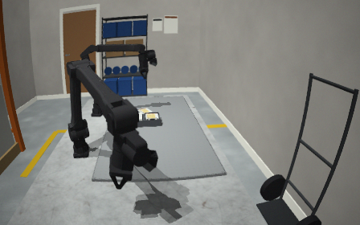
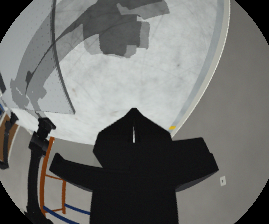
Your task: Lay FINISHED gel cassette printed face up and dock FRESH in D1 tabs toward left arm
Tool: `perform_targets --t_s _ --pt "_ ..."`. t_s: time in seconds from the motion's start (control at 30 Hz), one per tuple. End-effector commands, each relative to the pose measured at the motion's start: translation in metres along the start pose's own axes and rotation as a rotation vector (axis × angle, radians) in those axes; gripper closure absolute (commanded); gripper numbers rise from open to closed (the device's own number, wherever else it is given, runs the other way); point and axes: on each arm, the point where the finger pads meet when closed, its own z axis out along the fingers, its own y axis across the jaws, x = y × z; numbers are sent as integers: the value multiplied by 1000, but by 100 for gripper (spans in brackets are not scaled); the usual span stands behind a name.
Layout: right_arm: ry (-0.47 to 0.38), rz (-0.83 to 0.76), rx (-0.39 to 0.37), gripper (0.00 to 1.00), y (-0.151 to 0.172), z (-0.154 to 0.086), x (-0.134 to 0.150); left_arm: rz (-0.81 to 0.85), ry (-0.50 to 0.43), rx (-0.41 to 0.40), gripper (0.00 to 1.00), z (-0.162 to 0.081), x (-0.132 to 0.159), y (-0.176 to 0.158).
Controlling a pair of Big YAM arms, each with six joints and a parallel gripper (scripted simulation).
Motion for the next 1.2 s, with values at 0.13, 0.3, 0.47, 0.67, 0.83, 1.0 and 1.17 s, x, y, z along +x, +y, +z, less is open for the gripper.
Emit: perform_targets --t_s 0.13,0.3,0.47,0.67,0.83,1.0,1.17 --pt "-6 2 11 100 -2 -6 0 34 123 108 100 -36 7 0" --pt "-6 2 11 100 -2 -6 0 34 123 108 100 -53 24 -9" --pt "-6 2 11 100 -2 -6 0 34 123 108 100 -57 28 -11" --pt "-34 16 22 100 2 -8 -2 34 123 108 100 -57 28 -11" --pt "-52 24 29 100 19 -21 -15 34 123 108 100 -57 28 -11" --pt "-52 24 29 100 29 -29 -22 34 123 108 100 -57 28 -11" --pt "-52 24 29 100 47 -42 -34 34 123 108 100 -57 28 -11"
